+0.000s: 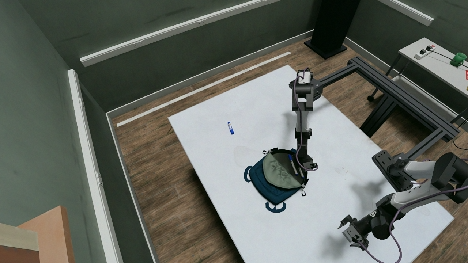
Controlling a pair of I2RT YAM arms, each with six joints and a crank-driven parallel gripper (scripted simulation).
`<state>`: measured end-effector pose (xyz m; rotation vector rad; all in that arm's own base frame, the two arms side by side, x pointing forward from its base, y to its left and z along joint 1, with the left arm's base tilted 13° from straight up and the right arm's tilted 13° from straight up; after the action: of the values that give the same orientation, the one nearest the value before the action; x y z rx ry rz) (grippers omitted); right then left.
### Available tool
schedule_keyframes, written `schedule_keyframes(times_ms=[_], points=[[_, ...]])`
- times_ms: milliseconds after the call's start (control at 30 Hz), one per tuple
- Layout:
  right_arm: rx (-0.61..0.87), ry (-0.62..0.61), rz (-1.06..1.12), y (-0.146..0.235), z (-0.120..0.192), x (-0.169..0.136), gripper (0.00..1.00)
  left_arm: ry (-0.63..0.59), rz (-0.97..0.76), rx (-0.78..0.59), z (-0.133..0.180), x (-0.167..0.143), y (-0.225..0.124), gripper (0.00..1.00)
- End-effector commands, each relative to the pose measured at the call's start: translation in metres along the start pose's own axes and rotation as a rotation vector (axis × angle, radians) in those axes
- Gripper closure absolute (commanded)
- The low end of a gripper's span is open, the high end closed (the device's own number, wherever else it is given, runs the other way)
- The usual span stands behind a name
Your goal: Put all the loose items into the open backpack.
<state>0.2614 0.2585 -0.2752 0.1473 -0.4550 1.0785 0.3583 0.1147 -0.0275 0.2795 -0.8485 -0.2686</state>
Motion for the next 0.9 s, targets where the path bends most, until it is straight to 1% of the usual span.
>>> schedule_keyframes(times_ms=[0, 500, 533, 600, 633, 667, 700, 867], points=[[-0.002, 0.062, -0.011, -0.002, 0.006, -0.017, 0.94, -0.014, -0.003, 0.003, 0.0, 0.005, 0.001, 0.1], [-0.002, 0.064, -0.013, -0.002, 0.005, -0.018, 0.94, -0.014, -0.003, 0.003, 0.0, 0.005, 0.001, 0.1], [0.003, 0.068, -0.012, 0.002, -0.008, -0.011, 0.94, -0.014, -0.003, 0.003, 0.0, 0.005, 0.001, 0.1], [0.003, 0.068, -0.012, 0.002, -0.007, -0.011, 0.94, -0.014, -0.003, 0.003, 0.0, 0.005, 0.001, 0.1], [0.004, 0.036, -0.004, 0.0, -0.003, 0.002, 0.94, -0.014, -0.003, 0.003, 0.0, 0.005, 0.001, 0.1], [0.003, 0.068, -0.012, 0.002, -0.007, -0.011, 0.94, -0.014, -0.003, 0.003, 0.0, 0.005, 0.001, 0.1], [-0.004, -0.016, -0.001, -0.002, -0.001, 0.014, 0.94, -0.014, -0.003, 0.003, 0.0, 0.005, 0.001, 0.1], [-0.002, -0.007, -0.001, -0.002, -0.003, 0.012, 0.94, -0.014, -0.003, 0.003, 0.0, 0.005, 0.001, 0.1]])
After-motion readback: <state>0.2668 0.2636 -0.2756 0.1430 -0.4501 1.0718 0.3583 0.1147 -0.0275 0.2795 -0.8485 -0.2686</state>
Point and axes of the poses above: on each arm, the point where the finger pads meet when closed, its own z axis back along the fingers, its own y axis across the jaws, x = y × z, the point moved 1 cm from there along z, back along the fingers, and after that the axes turned 12 degrees about -z, right-handed, at the moved point
